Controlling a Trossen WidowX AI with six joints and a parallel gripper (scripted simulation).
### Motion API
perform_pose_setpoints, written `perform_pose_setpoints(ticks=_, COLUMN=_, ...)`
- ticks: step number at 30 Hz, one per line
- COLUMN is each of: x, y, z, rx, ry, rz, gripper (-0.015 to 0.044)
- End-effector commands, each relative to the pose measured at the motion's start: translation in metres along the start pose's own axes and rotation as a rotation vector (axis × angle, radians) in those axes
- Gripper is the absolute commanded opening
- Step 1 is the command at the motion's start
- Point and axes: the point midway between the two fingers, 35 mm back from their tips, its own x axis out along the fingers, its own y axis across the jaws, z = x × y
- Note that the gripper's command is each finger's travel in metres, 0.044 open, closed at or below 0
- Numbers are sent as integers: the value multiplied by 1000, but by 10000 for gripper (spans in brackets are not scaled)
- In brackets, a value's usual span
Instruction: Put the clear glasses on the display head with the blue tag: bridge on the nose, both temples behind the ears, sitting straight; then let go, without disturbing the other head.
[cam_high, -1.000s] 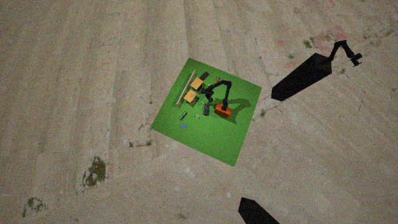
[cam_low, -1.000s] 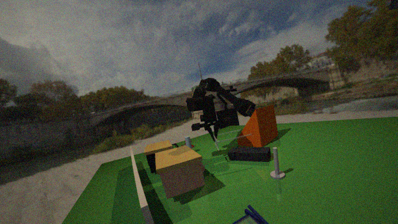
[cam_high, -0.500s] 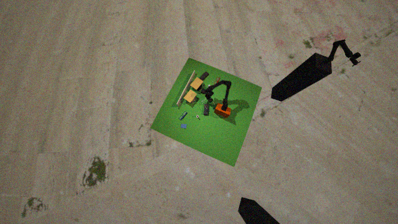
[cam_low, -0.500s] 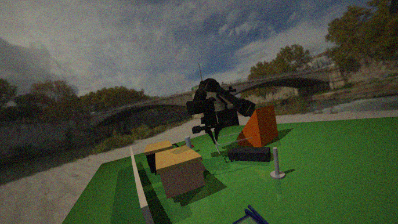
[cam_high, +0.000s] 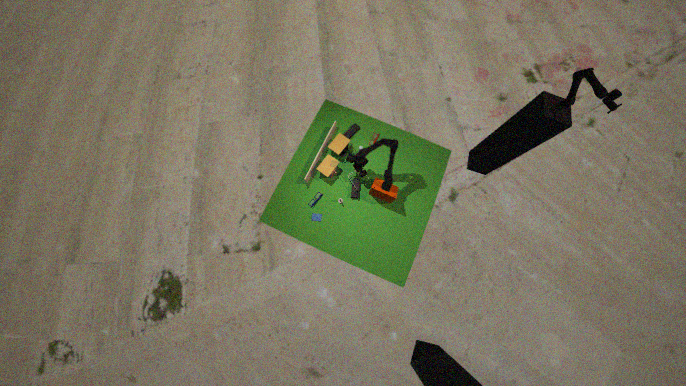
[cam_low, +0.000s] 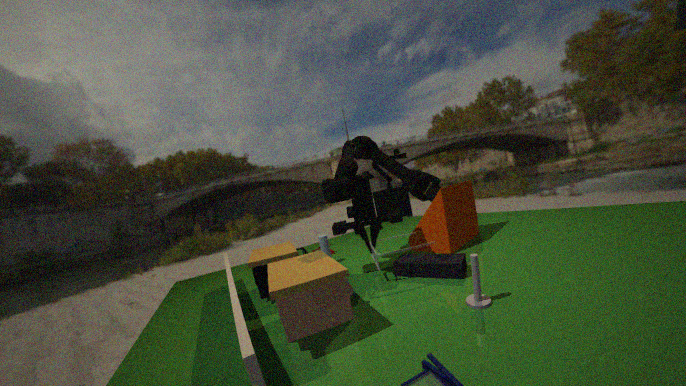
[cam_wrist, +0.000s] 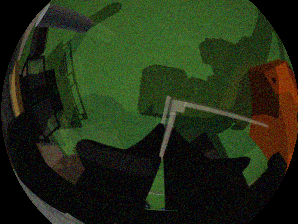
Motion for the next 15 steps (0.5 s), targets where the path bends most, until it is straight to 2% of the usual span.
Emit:
perform_pose_setpoints(ticks=1, x=5, y=-2, z=2, rx=-6, ry=-9, rz=-1, gripper=0)
perform_pose_setpoints(ticks=15, x=17, y=-3, z=4, rx=-6, ry=-11, rz=0, gripper=0)
